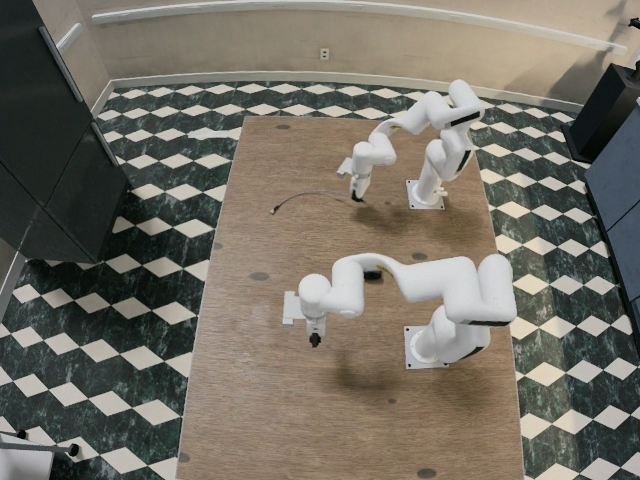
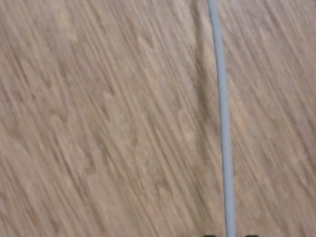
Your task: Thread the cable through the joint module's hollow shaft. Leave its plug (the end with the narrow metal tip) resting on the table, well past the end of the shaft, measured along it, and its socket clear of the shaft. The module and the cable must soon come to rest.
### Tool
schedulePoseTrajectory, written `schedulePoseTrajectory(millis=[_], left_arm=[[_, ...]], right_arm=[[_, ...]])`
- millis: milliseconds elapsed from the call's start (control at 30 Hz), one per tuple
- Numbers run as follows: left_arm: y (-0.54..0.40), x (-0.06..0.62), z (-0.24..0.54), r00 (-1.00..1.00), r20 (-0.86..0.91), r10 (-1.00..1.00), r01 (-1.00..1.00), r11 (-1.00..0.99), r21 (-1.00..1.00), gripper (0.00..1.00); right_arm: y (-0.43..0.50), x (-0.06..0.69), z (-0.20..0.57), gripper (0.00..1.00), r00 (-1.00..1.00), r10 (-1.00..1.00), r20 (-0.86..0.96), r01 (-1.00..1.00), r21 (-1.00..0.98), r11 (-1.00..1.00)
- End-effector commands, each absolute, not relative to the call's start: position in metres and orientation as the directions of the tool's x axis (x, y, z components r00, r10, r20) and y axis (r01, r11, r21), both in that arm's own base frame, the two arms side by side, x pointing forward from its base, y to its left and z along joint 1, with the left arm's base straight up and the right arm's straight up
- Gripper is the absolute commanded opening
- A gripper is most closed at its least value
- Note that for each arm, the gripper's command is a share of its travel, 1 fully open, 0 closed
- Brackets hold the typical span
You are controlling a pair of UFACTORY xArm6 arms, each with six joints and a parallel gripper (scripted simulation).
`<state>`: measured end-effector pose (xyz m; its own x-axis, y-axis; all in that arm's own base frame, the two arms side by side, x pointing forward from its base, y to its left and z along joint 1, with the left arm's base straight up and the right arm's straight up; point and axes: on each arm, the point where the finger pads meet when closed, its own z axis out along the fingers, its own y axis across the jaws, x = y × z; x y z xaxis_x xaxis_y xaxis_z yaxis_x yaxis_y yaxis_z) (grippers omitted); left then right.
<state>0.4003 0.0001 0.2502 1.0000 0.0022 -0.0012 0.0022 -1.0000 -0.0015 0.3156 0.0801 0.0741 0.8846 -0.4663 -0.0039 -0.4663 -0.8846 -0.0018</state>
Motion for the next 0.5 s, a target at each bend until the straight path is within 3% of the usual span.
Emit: schedulePoseTrajectory(millis=[0, 467], left_arm=[[0.001, 0.405, 0.257, 1.0, 0.02, 0.002, 0.002, -1.0, 0.003, 1.0], [0.001, 0.405, 0.257, 1.0, 0.02, 0.002, 0.002, -1.0, 0.003, 1.0]], right_arm=[[0.091, 0.322, 0.078, 0.0, 0.853, -0.522, 0.019, -0.522, -0.006, -0.853], [0.111, 0.321, 0.076, 0.0, 0.794, -0.607, 0.017, -0.607, -0.01, -0.795]])
